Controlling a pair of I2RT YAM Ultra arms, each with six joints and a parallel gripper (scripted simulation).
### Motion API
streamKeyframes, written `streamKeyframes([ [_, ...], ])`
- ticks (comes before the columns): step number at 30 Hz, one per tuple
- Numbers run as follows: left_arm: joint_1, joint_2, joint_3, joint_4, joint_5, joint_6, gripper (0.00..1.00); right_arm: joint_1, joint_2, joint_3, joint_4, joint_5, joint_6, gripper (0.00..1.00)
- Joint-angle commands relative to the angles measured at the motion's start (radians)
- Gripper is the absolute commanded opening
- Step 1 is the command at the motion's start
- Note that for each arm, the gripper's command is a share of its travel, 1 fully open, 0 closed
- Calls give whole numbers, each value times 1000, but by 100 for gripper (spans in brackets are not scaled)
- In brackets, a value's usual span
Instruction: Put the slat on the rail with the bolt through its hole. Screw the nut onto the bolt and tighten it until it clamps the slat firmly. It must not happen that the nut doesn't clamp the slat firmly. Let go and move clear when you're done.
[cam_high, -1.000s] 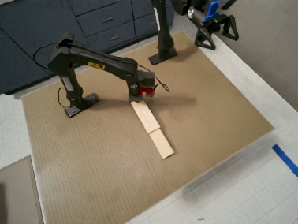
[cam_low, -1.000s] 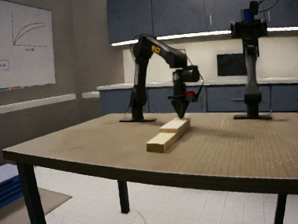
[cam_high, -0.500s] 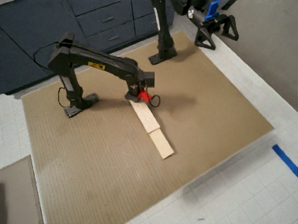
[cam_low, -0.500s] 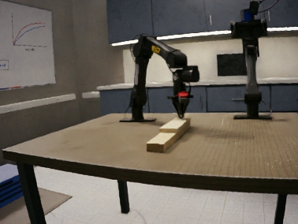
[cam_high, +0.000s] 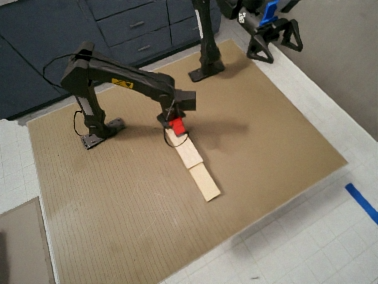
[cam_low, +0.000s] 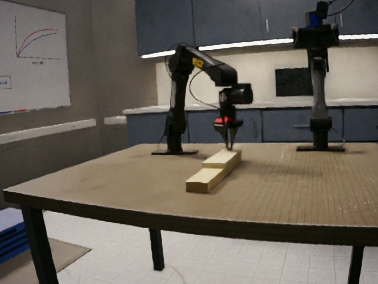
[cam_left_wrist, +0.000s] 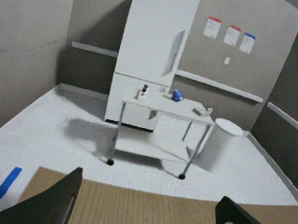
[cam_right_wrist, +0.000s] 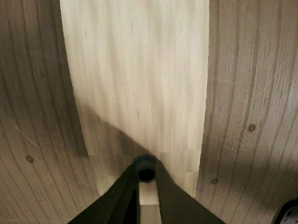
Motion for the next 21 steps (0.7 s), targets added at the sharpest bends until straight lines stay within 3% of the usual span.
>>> streamKeyframes([
  [1,0,-2,5,5,0,0,100,-12,9,23,-11,-7,213,12],
  [3,0,-2,5,5,0,0,100,-12,9,23,-11,-7,213,12],
  [18,0,-2,5,5,0,0,100,-13,11,25,-14,-8,812,12],
  [21,0,-2,5,5,0,0,100,-12,12,26,-15,-5,861,12],
])
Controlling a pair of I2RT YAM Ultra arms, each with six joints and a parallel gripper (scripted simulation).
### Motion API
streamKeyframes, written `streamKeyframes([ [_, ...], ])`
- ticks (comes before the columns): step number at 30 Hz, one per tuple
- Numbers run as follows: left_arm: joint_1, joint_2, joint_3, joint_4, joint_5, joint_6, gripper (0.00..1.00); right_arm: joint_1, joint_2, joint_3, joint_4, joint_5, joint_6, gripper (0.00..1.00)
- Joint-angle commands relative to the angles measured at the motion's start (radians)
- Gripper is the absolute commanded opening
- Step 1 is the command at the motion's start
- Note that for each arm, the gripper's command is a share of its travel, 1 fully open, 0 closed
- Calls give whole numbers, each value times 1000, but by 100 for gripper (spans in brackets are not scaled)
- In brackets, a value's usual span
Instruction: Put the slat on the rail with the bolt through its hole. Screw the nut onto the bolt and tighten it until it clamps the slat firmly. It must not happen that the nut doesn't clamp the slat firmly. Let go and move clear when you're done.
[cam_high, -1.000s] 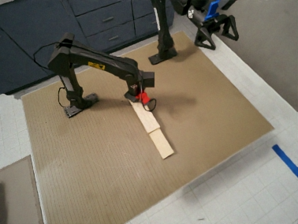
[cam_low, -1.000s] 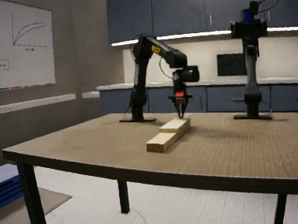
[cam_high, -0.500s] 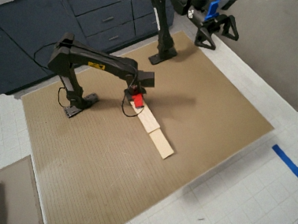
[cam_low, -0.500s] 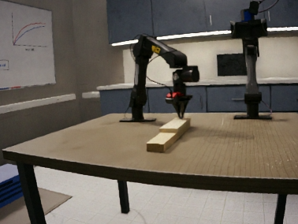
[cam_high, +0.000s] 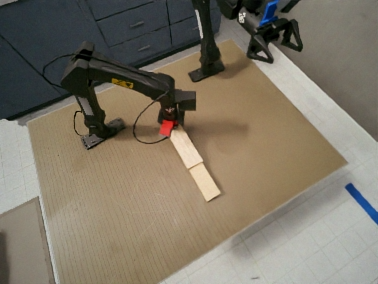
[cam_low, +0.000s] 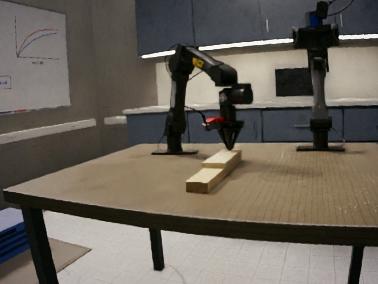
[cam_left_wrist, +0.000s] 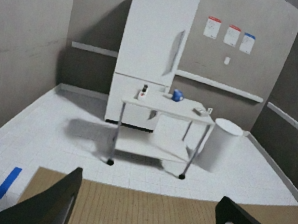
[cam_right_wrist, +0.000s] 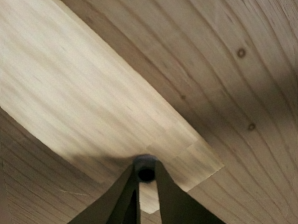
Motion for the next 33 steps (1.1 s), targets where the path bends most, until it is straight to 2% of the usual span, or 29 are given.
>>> streamKeyframes([
  [1,0,-2,5,5,0,0,100,-12,11,26,-15,-3,173,12],
  [6,0,-2,5,5,0,0,100,-10,13,28,-18,0,242,12],
  [33,0,-2,5,5,0,0,100,-4,6,21,-9,1,240,12],
])
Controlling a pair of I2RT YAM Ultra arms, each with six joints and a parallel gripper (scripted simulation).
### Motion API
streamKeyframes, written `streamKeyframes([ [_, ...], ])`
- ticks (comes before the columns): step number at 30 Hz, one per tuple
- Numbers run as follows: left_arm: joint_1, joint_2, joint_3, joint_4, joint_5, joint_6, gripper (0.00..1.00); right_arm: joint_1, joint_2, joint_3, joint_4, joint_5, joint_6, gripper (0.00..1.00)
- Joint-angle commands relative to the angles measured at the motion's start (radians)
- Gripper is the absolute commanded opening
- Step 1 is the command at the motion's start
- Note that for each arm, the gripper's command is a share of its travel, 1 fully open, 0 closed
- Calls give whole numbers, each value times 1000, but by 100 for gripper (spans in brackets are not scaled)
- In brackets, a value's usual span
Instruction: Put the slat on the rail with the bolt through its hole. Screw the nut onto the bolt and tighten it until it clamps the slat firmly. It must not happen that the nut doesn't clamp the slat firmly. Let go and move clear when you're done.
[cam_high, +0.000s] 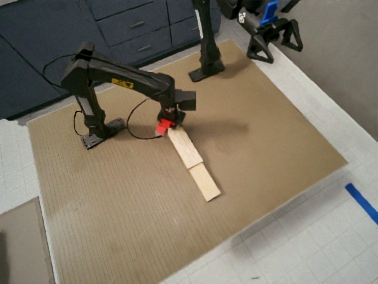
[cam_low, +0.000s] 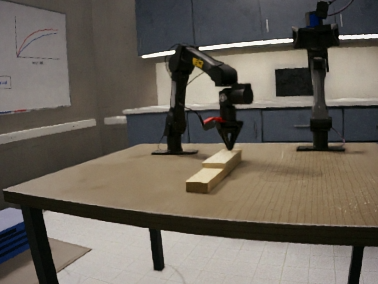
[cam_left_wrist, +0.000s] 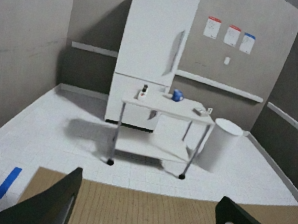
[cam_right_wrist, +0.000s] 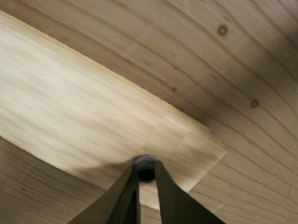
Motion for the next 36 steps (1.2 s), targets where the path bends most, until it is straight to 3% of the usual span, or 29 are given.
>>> streamKeyframes([
  [1,0,-2,5,5,0,0,100,-6,8,23,-12,2,4,12],
  [3,0,-2,5,5,0,0,100,0,-6,4,1,0,0,34],
  [17,0,-2,5,5,0,0,100,0,-6,5,0,1,-21,34],
  [22,0,-2,5,5,0,0,100,6,-8,15,-12,13,-344,34],
  [32,0,-2,5,5,0,0,100,5,-9,18,-15,13,-803,34],
  [34,0,-2,5,5,0,0,100,5,-9,18,-15,13,-803,34],
  [36,0,-2,5,5,0,0,100,5,-9,18,-16,13,-962,34],
])
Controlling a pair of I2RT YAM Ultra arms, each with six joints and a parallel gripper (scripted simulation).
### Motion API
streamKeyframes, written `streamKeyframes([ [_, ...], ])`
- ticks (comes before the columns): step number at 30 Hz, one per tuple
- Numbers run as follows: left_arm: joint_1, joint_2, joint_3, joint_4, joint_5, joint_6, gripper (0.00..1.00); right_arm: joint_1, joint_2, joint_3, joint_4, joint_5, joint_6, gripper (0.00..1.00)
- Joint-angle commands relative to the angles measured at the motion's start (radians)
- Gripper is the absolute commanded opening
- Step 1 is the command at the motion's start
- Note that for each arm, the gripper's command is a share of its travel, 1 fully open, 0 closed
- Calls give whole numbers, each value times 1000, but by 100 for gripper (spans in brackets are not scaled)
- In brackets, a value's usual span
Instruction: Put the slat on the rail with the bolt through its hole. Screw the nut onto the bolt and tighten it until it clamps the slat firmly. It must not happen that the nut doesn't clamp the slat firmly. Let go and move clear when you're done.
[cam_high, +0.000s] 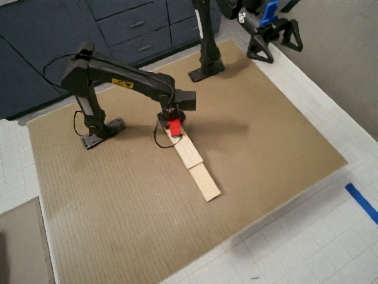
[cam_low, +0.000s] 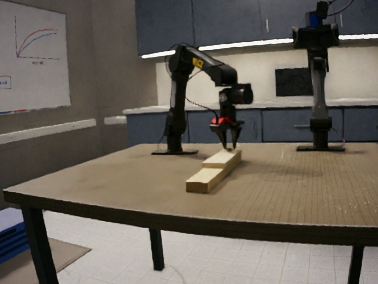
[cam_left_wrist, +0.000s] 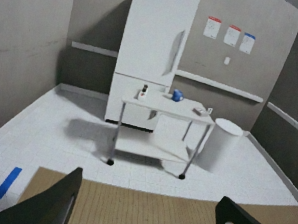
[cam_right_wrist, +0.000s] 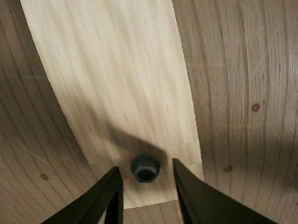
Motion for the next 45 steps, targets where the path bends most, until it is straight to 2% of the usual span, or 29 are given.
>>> streamKeyframes([
  [1,0,-2,5,5,0,0,100,5,-9,19,-16,13,-249,34],
  [13,0,-2,5,5,0,0,100,5,-9,22,-20,13,-802,34],
  [15,0,-2,5,5,0,0,100,5,-9,22,-20,13,-802,34],
  [16,0,-2,5,5,0,0,100,5,-8,23,-20,13,-919,34],
  [30,0,-2,5,5,0,0,100,5,-6,30,-28,13,-1560,34],
  [32,0,-2,5,5,0,0,100,5,-6,30,-28,13,-1560,34],
  [33,0,-2,5,5,0,0,100,6,-6,30,-29,13,-1677,34],
  [45,0,-2,5,5,0,0,100,6,-5,34,-34,15,-2223,34],
])
